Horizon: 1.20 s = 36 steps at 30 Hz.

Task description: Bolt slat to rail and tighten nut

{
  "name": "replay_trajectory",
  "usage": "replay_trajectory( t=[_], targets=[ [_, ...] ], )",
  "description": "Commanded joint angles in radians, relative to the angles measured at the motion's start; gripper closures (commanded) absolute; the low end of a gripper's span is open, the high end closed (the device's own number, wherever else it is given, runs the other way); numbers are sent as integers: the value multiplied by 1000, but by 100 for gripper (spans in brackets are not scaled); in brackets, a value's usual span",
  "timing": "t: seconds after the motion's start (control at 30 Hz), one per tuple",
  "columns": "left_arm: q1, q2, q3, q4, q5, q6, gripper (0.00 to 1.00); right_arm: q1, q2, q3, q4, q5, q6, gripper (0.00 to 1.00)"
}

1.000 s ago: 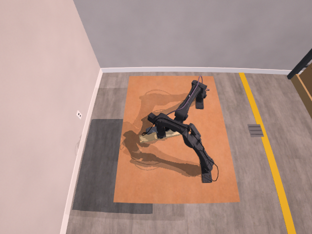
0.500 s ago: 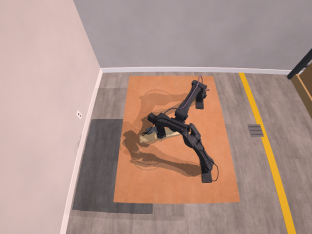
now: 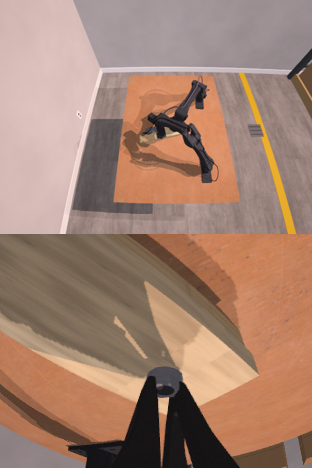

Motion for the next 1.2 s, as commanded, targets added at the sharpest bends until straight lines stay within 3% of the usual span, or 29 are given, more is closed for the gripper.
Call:
replay_trajectory(
  t=[0.0, 0.77, 0.83, 1.17],
  targets=[
    [0, -9, 6, -1, 0, 0, 28, -7, -18, -12, -1, 11, 30, 88],
    [0, -9, 6, -1, 0, 0, 28, -7, -18, -12, -1, 10, 31, 88],
    [0, -9, 6, -1, 0, 0, 28, 0, -9, 5, 1, 0, 24, 66],
    [0, -9, 6, -1, 0, 0, 28, 0, -9, 5, 1, 0, 24, 66]
  ],
)
